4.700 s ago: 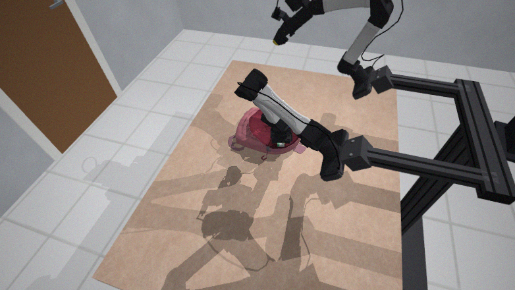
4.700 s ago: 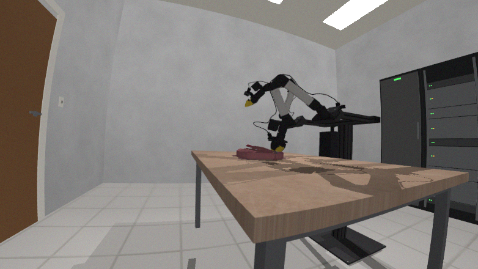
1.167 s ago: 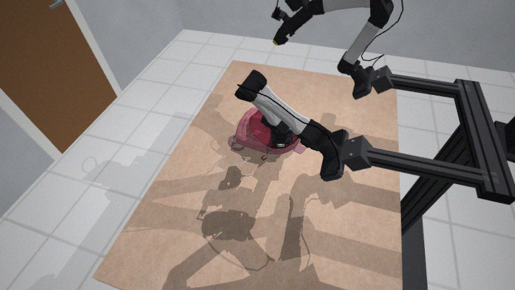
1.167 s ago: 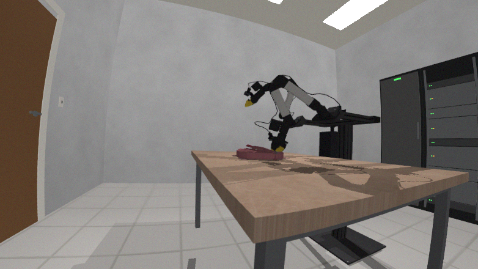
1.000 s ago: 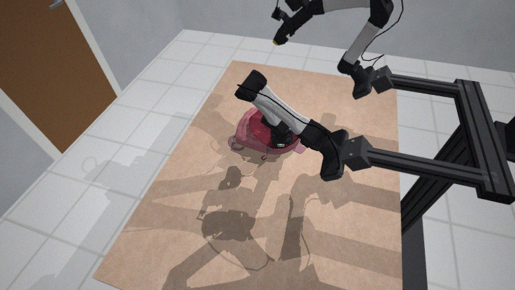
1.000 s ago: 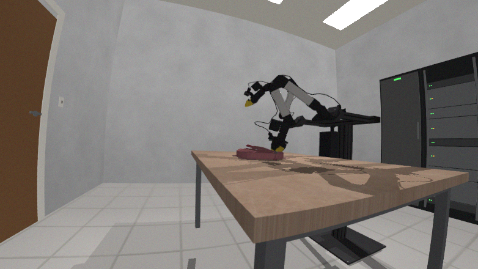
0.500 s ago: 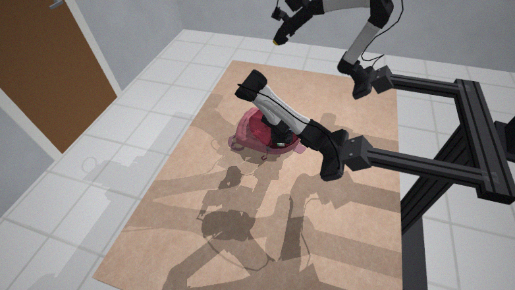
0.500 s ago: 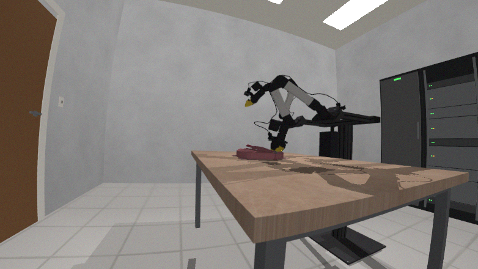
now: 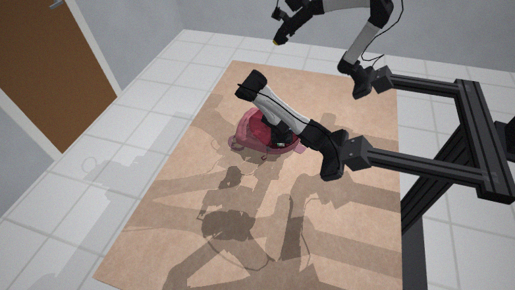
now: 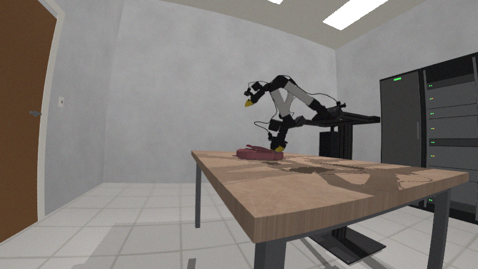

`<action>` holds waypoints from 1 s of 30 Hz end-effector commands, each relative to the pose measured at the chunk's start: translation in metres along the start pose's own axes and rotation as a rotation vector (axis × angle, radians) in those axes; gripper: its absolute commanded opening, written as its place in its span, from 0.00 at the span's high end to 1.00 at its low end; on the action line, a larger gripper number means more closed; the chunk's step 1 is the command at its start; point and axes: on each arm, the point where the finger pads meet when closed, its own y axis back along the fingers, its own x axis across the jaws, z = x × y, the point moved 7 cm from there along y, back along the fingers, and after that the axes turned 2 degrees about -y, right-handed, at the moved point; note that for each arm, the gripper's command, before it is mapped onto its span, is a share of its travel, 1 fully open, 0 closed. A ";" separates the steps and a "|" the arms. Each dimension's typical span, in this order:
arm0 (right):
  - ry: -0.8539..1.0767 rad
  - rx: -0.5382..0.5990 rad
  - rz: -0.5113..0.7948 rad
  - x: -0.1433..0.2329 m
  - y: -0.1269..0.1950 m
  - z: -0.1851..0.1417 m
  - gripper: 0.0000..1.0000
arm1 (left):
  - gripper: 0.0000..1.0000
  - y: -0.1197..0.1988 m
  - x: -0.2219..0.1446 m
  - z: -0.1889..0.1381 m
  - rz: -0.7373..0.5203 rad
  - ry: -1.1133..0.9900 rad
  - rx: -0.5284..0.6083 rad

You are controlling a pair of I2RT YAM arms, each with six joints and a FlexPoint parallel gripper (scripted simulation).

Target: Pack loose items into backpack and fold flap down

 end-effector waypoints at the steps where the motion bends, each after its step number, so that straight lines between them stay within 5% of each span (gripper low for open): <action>1: 0.002 -0.017 0.002 0.000 0.003 0.004 0.10 | 0.57 0.001 0.000 0.001 0.001 -0.001 -0.006; 2: 0.002 -0.017 0.002 0.000 0.003 0.004 0.10 | 0.50 0.001 0.000 0.001 0.001 -0.001 -0.006; 30: 0.002 -0.017 0.002 0.000 0.003 0.004 0.10 | 0.50 0.071 -0.001 0.002 0.001 0.000 -0.006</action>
